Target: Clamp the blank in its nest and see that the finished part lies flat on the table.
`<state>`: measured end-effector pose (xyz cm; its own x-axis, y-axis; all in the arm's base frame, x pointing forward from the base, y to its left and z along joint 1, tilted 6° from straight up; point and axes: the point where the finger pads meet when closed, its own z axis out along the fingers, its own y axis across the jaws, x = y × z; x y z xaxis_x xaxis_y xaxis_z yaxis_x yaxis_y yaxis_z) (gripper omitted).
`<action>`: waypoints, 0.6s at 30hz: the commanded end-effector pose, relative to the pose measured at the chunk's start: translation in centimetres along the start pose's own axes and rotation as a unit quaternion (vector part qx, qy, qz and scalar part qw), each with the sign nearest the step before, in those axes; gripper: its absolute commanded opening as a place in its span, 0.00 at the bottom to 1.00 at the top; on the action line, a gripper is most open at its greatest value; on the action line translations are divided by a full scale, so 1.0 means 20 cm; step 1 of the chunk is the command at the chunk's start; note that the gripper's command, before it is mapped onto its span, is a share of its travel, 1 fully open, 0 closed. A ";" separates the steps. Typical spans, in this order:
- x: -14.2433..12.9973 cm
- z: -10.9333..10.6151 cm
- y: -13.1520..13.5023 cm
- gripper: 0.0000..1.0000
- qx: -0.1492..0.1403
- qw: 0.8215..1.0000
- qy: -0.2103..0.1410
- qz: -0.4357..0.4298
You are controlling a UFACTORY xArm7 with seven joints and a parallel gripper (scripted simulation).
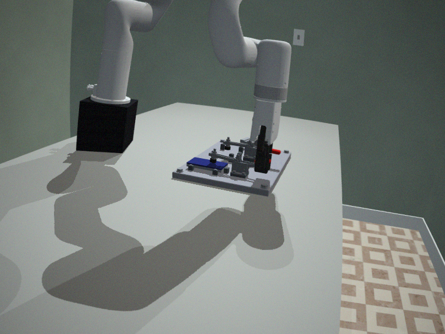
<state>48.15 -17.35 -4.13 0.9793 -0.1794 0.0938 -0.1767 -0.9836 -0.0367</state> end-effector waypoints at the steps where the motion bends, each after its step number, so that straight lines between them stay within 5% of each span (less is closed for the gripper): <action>1: 0.01 0.01 0.00 0.00 0.000 1.000 0.002 0.000; 18: 0.02 0.02 0.00 0.00 0.000 1.000 0.002 0.000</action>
<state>48.45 -17.38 -4.58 0.9792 -0.1793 0.0947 -0.1766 -0.9836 -0.0365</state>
